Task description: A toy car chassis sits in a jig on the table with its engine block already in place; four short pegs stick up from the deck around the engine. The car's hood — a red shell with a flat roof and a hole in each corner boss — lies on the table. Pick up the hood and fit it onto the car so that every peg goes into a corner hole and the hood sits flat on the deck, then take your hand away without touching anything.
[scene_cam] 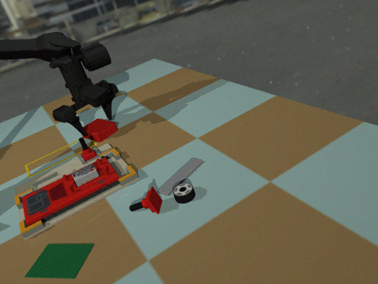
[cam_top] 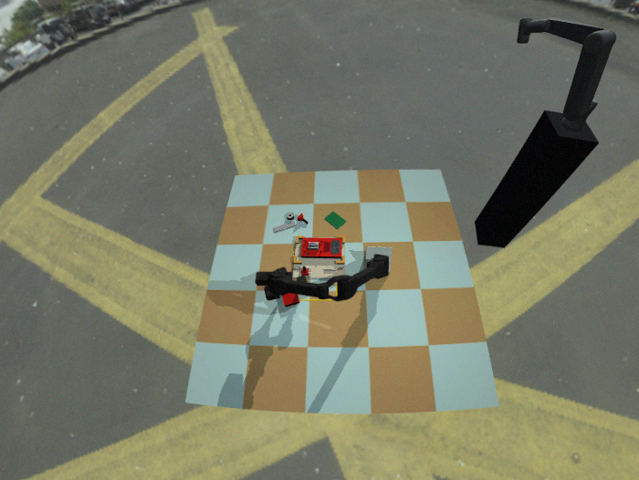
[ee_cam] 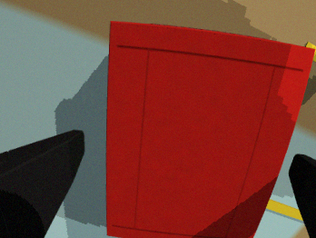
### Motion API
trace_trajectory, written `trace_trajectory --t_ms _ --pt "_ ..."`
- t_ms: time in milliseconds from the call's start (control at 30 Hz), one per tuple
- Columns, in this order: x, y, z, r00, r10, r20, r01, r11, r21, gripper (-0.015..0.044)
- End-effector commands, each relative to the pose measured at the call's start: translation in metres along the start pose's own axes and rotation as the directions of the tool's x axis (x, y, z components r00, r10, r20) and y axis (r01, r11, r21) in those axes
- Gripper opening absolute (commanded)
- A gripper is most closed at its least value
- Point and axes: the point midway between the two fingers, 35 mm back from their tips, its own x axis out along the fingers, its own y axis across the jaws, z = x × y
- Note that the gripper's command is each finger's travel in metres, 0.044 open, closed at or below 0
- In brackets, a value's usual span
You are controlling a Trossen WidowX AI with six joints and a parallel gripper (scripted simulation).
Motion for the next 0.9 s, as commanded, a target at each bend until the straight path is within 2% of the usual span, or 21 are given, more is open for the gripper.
trace_trajectory --t_ms 0,533,633,867 --pt "0.0035 -0.0015 0.0002 1.0 -0.003 -0.003 0.003 1.0 0.008 0.044" --pt "0.0112 -0.0016 0.0 1.0 -0.003 -0.004 0.003 1.0 0.008 0.044" --pt "0.0083 0.0 -0.0003 1.0 0.0 -0.001 0.0 1.0 0.0 0.0361" --pt "0.0083 0.0 -0.0003 1.0 0.0 -0.001 0.0 1.0 0.0 0.0315"
